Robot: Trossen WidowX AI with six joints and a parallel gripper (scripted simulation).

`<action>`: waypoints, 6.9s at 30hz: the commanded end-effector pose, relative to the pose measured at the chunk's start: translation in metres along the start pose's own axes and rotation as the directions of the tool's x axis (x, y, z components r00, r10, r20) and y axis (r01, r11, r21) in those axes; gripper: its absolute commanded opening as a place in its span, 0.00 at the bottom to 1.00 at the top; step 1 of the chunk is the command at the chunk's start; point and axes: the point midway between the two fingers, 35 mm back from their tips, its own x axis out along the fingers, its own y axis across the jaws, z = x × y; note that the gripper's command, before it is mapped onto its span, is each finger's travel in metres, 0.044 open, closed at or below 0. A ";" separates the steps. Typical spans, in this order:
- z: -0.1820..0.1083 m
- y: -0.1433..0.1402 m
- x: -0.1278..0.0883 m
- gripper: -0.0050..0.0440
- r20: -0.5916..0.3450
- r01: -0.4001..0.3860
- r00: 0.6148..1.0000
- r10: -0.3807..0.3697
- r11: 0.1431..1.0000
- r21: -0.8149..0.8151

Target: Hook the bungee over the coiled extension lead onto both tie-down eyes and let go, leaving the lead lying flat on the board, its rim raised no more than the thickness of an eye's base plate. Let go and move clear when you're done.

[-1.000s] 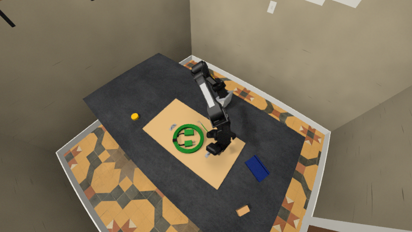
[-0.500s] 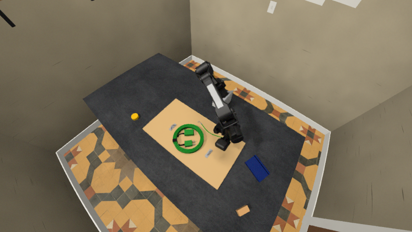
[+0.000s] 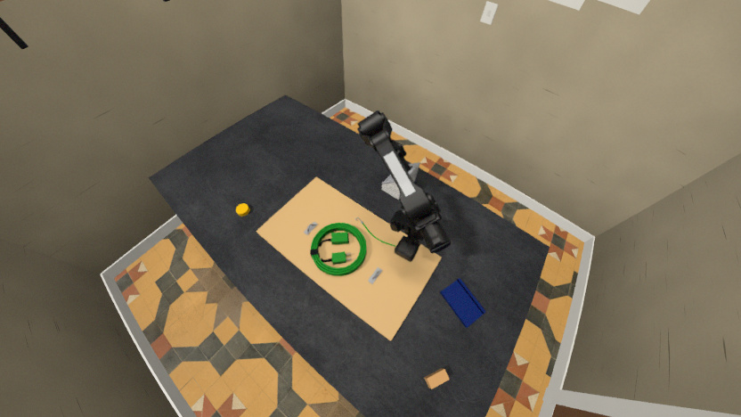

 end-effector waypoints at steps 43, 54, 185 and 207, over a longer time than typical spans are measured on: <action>0.002 0.004 0.061 0.31 -0.008 -0.011 1.000 0.011 1.000 0.016; 0.002 0.004 0.061 0.16 -0.008 -0.011 1.000 0.011 1.000 0.016; 0.066 0.112 0.050 0.00 0.012 -0.272 0.962 0.273 0.955 0.114; 0.071 0.119 0.050 0.00 0.012 -0.273 0.962 0.273 0.955 0.115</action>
